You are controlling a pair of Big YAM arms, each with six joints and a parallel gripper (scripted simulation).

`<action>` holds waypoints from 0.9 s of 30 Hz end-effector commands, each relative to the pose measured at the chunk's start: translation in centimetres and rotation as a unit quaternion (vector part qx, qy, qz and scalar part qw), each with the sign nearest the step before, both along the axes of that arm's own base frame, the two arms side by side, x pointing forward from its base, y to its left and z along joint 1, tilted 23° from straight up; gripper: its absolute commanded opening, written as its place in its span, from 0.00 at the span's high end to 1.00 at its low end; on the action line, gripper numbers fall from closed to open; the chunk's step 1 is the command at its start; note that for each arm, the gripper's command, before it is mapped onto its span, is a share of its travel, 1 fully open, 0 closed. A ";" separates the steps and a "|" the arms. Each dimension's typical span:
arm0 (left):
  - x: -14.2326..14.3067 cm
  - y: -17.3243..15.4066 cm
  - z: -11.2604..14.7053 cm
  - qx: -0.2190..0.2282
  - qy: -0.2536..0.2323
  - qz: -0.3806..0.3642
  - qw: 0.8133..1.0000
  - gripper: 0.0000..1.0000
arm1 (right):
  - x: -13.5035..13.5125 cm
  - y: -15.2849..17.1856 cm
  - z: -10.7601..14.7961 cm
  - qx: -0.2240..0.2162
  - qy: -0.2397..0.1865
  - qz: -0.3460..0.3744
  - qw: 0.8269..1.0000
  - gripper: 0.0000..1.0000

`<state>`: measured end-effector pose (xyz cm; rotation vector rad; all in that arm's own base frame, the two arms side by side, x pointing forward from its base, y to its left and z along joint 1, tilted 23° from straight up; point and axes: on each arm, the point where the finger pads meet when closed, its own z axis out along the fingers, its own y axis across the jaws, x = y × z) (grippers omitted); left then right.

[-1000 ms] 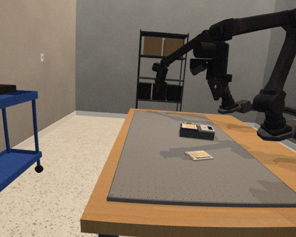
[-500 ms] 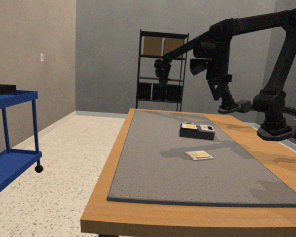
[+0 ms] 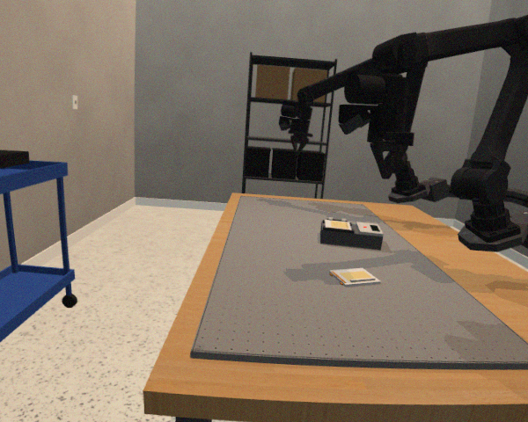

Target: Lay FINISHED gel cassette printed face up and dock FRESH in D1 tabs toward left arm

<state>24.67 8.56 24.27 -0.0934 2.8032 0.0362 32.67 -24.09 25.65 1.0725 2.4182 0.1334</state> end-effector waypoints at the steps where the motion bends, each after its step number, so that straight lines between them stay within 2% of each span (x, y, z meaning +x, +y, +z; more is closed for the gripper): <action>1: 1.5 0.4 2.8 0.012 -0.028 0.001 1.000 1.00 | -1.0 2.1 0.7 -0.035 0.017 0.081 0.996 1.00; 3: 1.5 0.4 2.8 0.012 -0.028 0.001 1.000 1.00 | -1.0 2.1 0.7 -0.035 0.017 0.081 0.996 1.00; 8: 1.5 0.4 2.8 0.012 -0.028 0.001 1.000 1.00 | -2.5 4.1 0.9 -0.063 0.038 0.154 0.985 1.00; 13: 1.5 0.4 2.8 0.012 -0.028 0.001 1.000 1.00 | -4.0 6.1 1.0 -0.080 0.050 0.197 0.976 1.00; 18: 1.5 0.4 2.8 0.012 -0.028 0.001 1.000 1.00 | -5.7 8.0 1.0 -0.106 0.069 0.271 0.954 1.00; 27: 1.5 0.4 2.8 0.012 -0.028 0.001 1.000 1.00 | -8.0 10.6 1.0 -0.111 0.073 0.285 0.949 1.00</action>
